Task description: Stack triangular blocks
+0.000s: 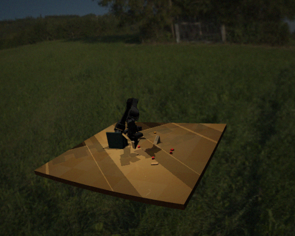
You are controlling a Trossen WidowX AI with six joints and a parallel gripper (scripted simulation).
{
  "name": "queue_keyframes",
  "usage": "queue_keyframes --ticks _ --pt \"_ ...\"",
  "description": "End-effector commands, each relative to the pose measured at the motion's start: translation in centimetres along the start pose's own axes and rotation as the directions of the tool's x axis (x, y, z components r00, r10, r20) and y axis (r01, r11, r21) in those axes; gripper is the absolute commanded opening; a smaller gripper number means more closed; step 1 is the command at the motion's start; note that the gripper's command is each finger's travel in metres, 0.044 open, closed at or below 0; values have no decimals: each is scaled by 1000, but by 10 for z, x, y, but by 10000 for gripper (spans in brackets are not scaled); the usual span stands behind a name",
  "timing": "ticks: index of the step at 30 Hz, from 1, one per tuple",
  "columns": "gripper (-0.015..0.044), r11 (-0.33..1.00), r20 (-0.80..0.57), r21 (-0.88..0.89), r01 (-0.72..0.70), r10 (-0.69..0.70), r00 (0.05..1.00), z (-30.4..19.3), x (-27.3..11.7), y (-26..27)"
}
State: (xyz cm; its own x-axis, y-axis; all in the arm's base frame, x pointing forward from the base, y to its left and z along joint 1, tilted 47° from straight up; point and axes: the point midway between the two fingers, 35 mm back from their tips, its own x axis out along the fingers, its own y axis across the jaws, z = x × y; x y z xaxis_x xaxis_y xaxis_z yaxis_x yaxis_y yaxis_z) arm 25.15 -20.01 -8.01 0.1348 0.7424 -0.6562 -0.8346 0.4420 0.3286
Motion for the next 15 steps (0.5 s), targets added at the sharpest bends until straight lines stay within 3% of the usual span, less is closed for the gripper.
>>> queue_keyframes --ticks 1,4,15 --pt "0 986 -39 -167 -2 -5 999 2 -3 -2" --pt "0 970 -54 -243 -8 -5 999 3 -4 -2" --pt "0 969 -56 -248 -8 -6 998 10 -6 -2"
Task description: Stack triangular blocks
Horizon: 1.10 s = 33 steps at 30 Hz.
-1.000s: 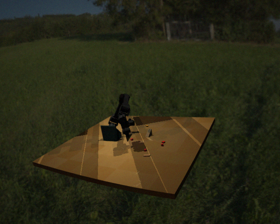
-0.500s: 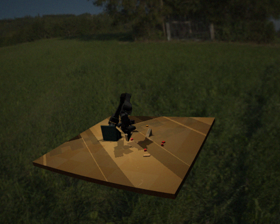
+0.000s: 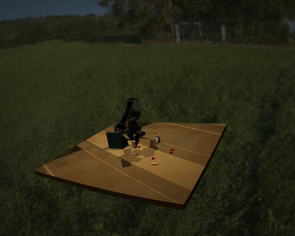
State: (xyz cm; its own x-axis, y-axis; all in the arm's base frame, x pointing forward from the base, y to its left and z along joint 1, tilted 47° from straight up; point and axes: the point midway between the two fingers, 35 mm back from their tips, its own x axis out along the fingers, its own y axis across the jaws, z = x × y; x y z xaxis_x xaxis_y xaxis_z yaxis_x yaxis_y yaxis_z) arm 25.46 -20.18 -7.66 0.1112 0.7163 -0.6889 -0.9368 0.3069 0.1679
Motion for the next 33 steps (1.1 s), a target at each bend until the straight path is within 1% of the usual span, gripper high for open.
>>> queue_keyframes --ticks 1,17,33 --pt "0 1000 -9 -16 1 -1 1000 10 -5 -3" --pt "0 1000 -12 -13 3 -3 1000 84 -28 -12" --pt "0 1000 -6 -14 1 -1 1000 160 -45 -6"
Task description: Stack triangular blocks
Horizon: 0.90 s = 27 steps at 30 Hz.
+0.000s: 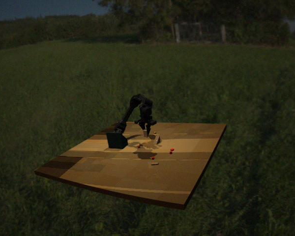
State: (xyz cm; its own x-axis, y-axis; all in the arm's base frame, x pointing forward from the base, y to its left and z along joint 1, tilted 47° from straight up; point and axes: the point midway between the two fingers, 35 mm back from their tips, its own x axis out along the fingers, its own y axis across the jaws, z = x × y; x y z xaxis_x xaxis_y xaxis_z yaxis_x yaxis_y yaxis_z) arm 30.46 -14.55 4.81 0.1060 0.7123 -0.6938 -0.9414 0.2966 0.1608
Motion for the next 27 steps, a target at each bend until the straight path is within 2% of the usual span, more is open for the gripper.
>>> queue_keyframes --ticks 1,10,16,27 --pt "0 1000 3 -1 3 -3 1000 25 -6 3" --pt "0 1000 10 -2 0 0 1000 67 -12 13" --pt "0 1000 10 -2 0 0 1000 70 -12 14" --pt "0 1000 8 -2 2 -2 1000 90 33 11"
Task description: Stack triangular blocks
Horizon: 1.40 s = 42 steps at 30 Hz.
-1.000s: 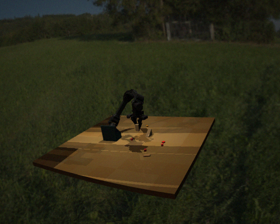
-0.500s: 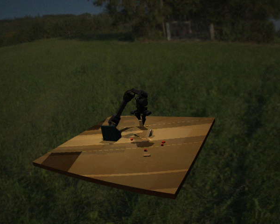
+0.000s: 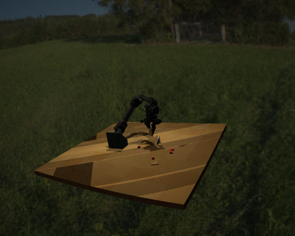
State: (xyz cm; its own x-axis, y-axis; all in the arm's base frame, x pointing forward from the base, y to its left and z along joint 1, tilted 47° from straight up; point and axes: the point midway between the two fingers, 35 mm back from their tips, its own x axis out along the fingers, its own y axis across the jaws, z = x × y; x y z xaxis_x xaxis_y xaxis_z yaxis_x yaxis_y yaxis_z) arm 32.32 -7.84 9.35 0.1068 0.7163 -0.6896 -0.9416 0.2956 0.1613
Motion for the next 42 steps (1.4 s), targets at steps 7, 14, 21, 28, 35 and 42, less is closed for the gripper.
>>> queue_keyframes --ticks 7,14,21,28,35,42 --pt "0 1000 8 -3 1 -1 1000 20 42 4" --pt "0 1000 8 -3 1 -1 1000 19 47 3" --pt "0 1000 10 -3 1 -1 1000 27 70 3" --pt "0 1000 7 0 1 -1 1000 28 70 3" --pt "0 1000 7 1 0 0 1000 27 70 4" --pt "0 1000 7 1 0 0 1000 27 70 4"
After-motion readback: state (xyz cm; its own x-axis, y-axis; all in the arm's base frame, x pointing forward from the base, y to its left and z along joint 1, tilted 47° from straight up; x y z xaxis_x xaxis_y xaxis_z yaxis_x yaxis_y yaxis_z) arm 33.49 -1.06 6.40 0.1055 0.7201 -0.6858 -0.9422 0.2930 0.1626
